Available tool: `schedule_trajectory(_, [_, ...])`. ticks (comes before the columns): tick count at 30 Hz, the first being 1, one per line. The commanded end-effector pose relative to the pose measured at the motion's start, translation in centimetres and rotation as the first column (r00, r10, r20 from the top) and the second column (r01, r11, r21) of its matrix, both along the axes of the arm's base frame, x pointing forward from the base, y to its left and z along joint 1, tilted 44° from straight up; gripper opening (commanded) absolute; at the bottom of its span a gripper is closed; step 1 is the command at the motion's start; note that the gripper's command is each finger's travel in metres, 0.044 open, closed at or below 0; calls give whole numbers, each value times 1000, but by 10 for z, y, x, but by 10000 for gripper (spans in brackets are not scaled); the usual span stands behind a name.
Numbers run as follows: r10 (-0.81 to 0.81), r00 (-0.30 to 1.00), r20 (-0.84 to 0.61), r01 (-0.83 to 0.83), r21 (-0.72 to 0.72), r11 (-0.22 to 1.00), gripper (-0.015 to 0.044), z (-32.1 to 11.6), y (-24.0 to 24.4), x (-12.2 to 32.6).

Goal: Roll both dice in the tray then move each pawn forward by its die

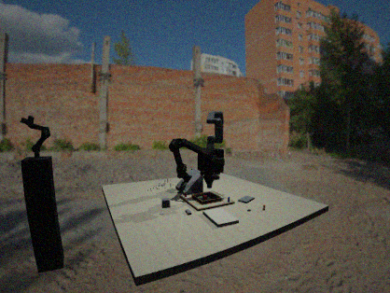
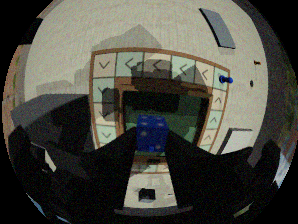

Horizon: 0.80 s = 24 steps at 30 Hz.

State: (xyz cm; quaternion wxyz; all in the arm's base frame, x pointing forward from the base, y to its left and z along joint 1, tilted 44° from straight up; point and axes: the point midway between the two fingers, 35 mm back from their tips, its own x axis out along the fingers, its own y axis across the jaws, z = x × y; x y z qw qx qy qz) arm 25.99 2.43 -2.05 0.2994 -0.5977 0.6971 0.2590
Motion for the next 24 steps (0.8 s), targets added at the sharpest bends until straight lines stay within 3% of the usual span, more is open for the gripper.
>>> schedule_trajectory(1, [53,998,-41,-52,4,999,0,2,-5,-4])
schedule_trajectory(6, [45,998,-45,-44,24,999,0,2,-5,-5])
schedule_trajectory(15, [-13,997,-75,35,301,953,0,-6,-9,-13])
schedule_trajectory(24, [-17,999,-37,35,574,818,0,-9,-10,-15])
